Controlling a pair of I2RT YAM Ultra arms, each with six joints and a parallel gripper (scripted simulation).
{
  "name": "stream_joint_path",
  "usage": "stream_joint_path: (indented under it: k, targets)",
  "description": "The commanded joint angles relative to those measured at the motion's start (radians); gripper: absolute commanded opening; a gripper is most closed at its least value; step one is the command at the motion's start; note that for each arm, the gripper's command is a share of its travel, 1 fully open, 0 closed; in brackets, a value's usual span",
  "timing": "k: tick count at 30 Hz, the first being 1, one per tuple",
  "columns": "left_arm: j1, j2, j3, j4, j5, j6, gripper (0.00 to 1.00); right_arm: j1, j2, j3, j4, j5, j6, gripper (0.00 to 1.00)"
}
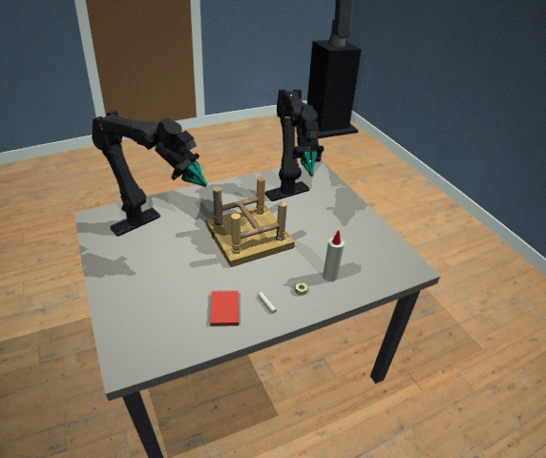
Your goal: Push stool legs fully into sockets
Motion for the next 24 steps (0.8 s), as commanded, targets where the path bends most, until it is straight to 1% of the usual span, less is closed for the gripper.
stream_joint_path:
  k: [1,3,4,7,10,14,17,18,19,20,21,22,23,24]
  targets:
    - [0.047,-0.008,-0.028,0.194,0.01,-0.002,0.0,-0.034,-0.025,-0.05,0.171,-0.008,0.009,0.0]
    - [0.097,-0.023,-0.048,0.263,0.005,-0.001,0.0,-0.07,-0.059,-0.083,0.239,0.0,0.009,0.0]
    - [0.118,-0.058,-0.059,0.299,0.0,-0.001,0.0,-0.088,-0.073,-0.101,0.274,0.011,0.009,0.0]
    - [0.2,-0.049,-0.093,0.41,-0.02,-0.001,0.0,-0.143,-0.116,-0.155,0.38,0.019,0.01,0.0]
    - [0.273,-0.064,-0.123,0.519,-0.005,0.002,0.0,-0.195,-0.152,-0.206,0.483,0.006,0.009,0.0]
    - [0.342,-0.073,-0.151,0.612,0.001,-0.001,0.0,-0.247,-0.17,-0.254,0.567,0.001,0.012,0.0]
    - [0.354,-0.078,-0.144,0.627,0.0,-0.002,0.0,-0.255,-0.174,-0.261,0.579,0.009,0.014,0.0]
    - [0.366,-0.036,-0.137,0.645,0.007,-0.005,0.0,-0.258,-0.166,-0.26,0.592,0.001,0.015,0.0]
    - [0.374,-0.018,-0.16,0.647,0.007,-0.006,0.0,-0.266,-0.184,-0.272,0.594,0.001,0.015,0.0]
    - [0.376,-0.015,-0.158,0.635,-0.011,-0.007,0.0,-0.267,-0.186,-0.269,0.58,0.007,0.013,0.0]
    - [0.371,-0.02,-0.152,0.621,0.004,-0.007,0.0,-0.266,-0.177,-0.25,0.564,0.0,0.011,0.0]
    - [0.365,-0.039,-0.123,0.604,-0.012,-0.007,0.0,-0.26,-0.18,-0.215,0.536,0.009,0.012,0.0]
    - [0.375,-0.071,-0.11,0.597,-0.018,-0.006,0.0,-0.268,-0.189,-0.206,0.531,0.019,0.01,0.0]
    - [0.376,-0.076,-0.11,0.602,-0.018,-0.006,0.0,-0.27,-0.185,-0.206,0.531,0.019,0.01,0.0]
